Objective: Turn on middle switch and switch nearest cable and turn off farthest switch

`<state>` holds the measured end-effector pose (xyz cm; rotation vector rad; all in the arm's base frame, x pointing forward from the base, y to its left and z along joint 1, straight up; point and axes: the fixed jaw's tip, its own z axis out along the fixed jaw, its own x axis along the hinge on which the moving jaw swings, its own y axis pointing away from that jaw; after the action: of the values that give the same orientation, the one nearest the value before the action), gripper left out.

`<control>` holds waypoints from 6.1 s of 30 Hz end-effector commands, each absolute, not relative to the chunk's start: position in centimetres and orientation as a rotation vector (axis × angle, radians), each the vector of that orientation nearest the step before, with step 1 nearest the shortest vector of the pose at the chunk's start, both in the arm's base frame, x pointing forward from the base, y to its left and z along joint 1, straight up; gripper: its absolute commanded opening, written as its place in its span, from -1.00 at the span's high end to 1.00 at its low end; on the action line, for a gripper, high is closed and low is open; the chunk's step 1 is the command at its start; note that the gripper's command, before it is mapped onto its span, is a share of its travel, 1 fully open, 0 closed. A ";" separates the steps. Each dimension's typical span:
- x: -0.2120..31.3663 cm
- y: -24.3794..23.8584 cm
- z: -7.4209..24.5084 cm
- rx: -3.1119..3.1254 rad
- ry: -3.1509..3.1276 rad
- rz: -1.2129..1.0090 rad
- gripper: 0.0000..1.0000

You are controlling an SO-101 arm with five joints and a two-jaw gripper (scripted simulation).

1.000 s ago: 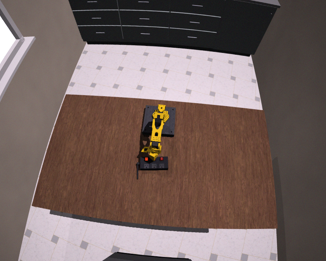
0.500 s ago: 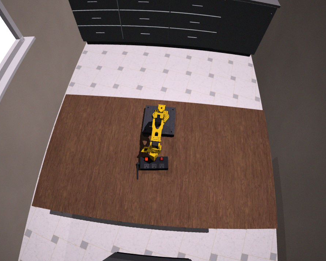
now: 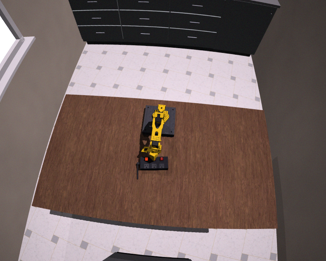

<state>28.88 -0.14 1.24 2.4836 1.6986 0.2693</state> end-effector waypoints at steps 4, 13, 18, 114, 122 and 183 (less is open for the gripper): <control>28.1 -0.4 0.2 2.508 1.711 0.216 1.00; 27.9 -0.4 0.0 2.508 1.711 0.216 1.00; 27.9 -0.4 0.0 2.508 1.711 0.216 1.00; 26.3 -0.4 -2.4 2.509 1.710 0.216 1.00; 26.5 -0.4 -2.1 2.509 1.710 0.216 1.00; 22.8 7.8 5.5 2.224 2.164 0.122 1.00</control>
<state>24.68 5.66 4.28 2.3248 2.0575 0.1006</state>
